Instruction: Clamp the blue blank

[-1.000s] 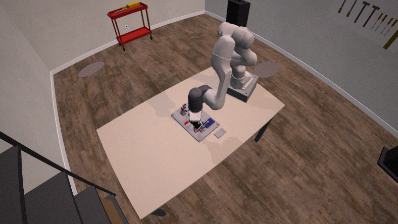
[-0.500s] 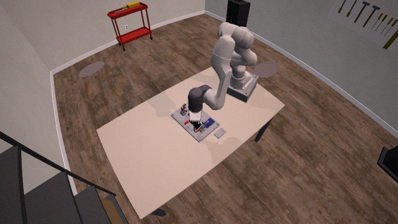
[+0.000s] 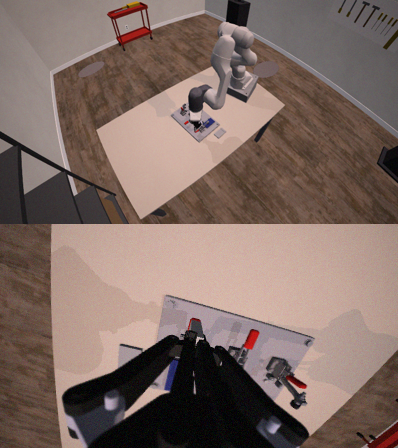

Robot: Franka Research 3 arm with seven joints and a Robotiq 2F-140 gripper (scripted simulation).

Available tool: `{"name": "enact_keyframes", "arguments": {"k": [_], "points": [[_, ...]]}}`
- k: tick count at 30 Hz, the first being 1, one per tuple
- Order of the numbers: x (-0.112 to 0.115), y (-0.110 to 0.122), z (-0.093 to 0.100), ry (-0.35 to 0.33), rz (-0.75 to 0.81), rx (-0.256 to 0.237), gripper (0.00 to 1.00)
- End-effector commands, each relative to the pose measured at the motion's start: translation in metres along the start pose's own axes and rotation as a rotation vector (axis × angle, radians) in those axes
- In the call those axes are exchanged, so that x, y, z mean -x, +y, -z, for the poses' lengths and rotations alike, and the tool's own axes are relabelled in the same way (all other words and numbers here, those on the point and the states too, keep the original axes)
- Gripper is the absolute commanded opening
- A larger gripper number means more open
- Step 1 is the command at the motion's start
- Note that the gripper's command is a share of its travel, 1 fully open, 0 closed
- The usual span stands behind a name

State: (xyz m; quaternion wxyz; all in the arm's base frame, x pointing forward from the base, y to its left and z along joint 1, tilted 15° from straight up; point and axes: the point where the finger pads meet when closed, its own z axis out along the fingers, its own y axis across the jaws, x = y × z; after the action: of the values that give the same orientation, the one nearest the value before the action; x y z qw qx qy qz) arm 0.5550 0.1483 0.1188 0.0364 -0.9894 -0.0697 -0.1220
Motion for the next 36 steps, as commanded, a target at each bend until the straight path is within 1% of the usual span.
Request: {"name": "enact_keyframes", "arguments": {"k": [1,7,20,36], "points": [[0.000,0.000,0.001,0.002,-0.002,0.000,0.00],[0.000,0.000,0.001,0.002,-0.002,0.000,0.00],[0.000,0.000,0.011,0.002,-0.002,0.000,0.00],[0.000,0.000,0.011,0.002,-0.002,0.000,0.00]]}}
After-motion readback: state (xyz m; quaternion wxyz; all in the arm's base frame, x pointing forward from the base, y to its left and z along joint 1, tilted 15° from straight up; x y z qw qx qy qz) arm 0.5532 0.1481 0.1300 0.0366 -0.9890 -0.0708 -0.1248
